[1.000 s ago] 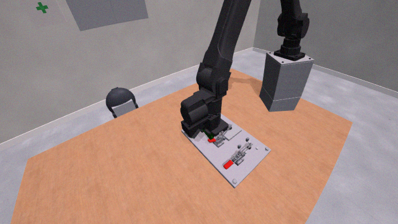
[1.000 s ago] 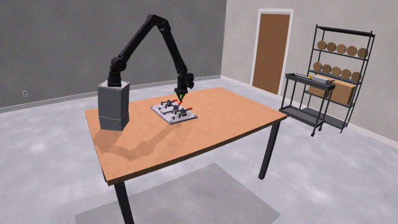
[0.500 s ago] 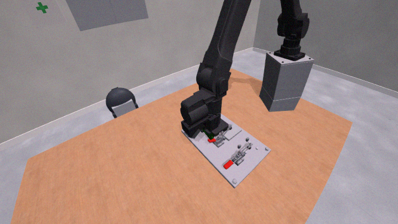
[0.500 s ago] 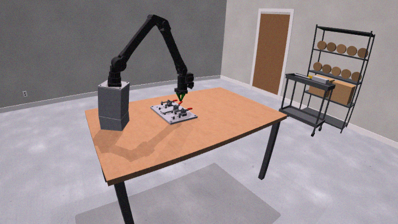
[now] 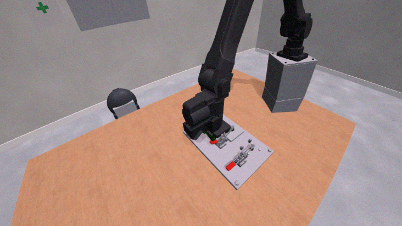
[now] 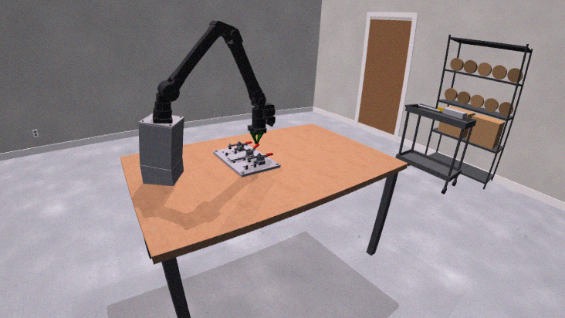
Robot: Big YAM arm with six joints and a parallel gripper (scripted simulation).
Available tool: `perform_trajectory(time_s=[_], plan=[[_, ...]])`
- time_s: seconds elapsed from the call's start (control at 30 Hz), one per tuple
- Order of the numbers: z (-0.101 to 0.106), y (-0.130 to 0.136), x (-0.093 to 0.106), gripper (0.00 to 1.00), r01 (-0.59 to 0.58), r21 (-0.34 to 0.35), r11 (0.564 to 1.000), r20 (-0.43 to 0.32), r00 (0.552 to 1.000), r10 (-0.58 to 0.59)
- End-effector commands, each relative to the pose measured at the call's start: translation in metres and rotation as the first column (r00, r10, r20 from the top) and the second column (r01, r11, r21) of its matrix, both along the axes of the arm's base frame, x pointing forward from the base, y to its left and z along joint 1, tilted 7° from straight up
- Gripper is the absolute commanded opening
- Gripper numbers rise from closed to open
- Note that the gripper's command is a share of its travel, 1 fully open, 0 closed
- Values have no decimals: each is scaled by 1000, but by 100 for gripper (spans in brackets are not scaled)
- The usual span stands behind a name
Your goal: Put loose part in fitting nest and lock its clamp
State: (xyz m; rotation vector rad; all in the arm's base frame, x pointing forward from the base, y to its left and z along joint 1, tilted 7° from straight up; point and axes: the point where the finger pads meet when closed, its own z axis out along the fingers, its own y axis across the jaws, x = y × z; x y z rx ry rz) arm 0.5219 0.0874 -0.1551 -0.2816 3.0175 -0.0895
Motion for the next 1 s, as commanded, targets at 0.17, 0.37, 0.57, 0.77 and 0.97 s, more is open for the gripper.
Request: perform_trajectory(time_s=[0.17,0.37,0.57,0.77,0.97], plan=[[-8,5,8,0,1,1,1000,5,1000,-1],[-8,5,8,0,1,1,1000,5,1000,-1],[-8,5,8,0,1,1,1000,5,1000,-1],[-8,5,8,0,1,1,1000,5,1000,-1],[-7,5,12,0,1,3,1000,16,1000,-1]])
